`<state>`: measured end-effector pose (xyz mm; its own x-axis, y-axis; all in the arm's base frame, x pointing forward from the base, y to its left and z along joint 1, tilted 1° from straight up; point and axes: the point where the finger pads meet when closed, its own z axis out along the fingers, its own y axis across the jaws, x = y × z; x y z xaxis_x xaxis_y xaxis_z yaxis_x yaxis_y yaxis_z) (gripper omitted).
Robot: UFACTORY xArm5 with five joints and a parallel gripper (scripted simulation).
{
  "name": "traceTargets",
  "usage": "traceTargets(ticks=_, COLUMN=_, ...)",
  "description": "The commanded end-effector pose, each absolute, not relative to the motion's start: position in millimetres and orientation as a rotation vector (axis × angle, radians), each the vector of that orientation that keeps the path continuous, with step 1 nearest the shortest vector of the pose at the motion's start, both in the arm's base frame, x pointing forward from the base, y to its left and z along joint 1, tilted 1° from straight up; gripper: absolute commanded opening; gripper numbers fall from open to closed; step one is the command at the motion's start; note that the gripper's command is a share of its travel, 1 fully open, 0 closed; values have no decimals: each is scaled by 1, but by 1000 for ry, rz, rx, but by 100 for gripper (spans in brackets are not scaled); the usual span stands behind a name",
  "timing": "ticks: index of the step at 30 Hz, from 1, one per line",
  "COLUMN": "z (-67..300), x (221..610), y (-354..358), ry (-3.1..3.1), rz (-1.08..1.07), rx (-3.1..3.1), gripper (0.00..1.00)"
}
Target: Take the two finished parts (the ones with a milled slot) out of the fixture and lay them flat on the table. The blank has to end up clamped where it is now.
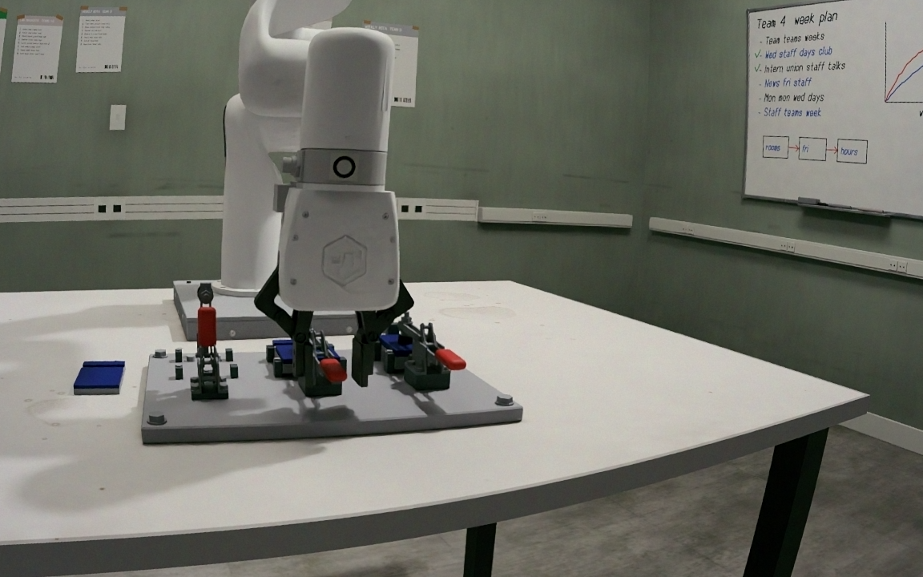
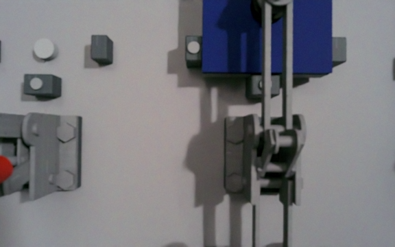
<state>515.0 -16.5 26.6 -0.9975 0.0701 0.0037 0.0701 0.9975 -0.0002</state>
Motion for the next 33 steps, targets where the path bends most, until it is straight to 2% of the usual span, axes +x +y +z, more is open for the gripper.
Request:
traceTargets(ticks=1, z=24, x=517, y=-17, ry=-3141, rz=0, rx=-110, gripper=48)
traceTargets(ticks=16, z=24, x=517, y=-17, ry=-3141, rz=0, rx=-110, gripper=48)
traceTargets(ticks=17, z=24, x=517, y=-17, ry=-3141, rz=0, rx=-110, gripper=0)
traceTargets(ticks=33, z=24, x=517, y=-17, ry=-3141, rz=0, rx=-110, gripper=0)
